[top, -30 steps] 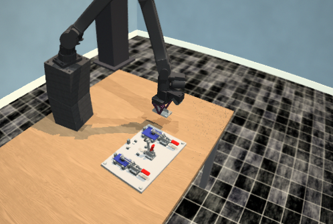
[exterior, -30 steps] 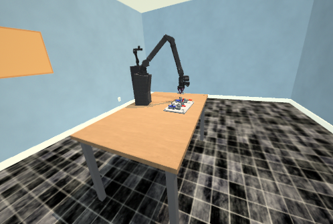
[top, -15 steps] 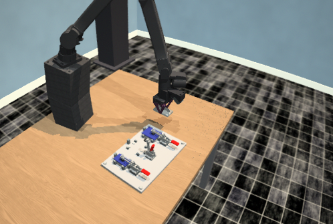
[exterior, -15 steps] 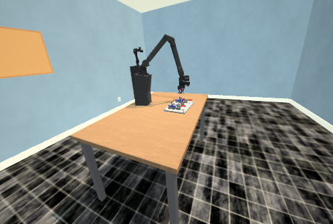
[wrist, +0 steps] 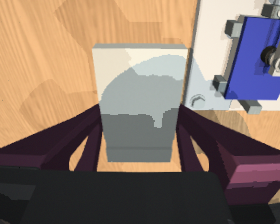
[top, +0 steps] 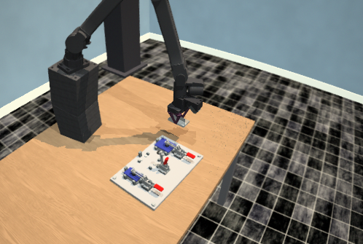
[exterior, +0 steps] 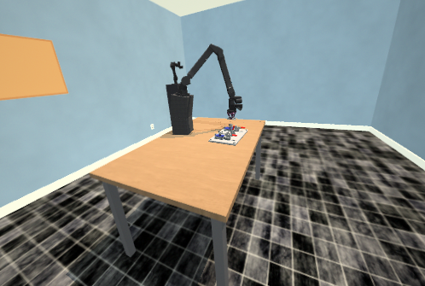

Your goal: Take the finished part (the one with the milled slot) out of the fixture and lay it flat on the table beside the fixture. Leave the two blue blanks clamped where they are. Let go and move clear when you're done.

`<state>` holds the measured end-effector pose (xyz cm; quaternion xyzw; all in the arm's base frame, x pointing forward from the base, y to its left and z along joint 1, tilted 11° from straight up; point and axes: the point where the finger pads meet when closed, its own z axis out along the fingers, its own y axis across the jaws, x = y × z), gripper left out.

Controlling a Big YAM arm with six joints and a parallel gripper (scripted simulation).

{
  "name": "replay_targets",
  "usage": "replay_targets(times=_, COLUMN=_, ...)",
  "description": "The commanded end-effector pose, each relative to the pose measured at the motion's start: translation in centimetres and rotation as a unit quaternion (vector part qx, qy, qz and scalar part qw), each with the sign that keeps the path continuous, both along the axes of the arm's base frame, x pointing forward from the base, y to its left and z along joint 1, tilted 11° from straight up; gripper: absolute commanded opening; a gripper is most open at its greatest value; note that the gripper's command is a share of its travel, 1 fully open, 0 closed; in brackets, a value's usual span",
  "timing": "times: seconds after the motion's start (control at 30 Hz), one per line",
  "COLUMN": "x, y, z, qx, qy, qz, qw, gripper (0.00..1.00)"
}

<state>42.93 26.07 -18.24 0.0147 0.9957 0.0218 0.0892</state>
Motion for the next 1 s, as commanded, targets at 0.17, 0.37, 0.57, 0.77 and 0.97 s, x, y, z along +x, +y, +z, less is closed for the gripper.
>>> replay_targets(times=0.17, x=0.54, y=1.24, z=-0.06, qx=0.002, qy=-0.004, qz=0.004, qw=1.0, gripper=0.0)
replay_targets(times=0.37, x=0.59, y=1.13, z=-0.14, qx=0.002, qy=-0.004, qz=0.003, qw=1.0, gripper=0.0)
replay_targets(times=0.57, x=0.57, y=1.24, z=-0.16, qx=0.002, qy=-0.004, qz=0.003, qw=1.0, gripper=0.0)
replay_targets(times=0.77, x=0.62, y=1.27, z=-0.16, qx=0.002, qy=-0.005, qz=0.003, qw=1.0, gripper=0.0)
replay_targets(times=0.97, x=0.65, y=1.3, z=-0.15, qx=0.003, qy=-0.005, qz=0.003, qw=1.0, gripper=0.0)
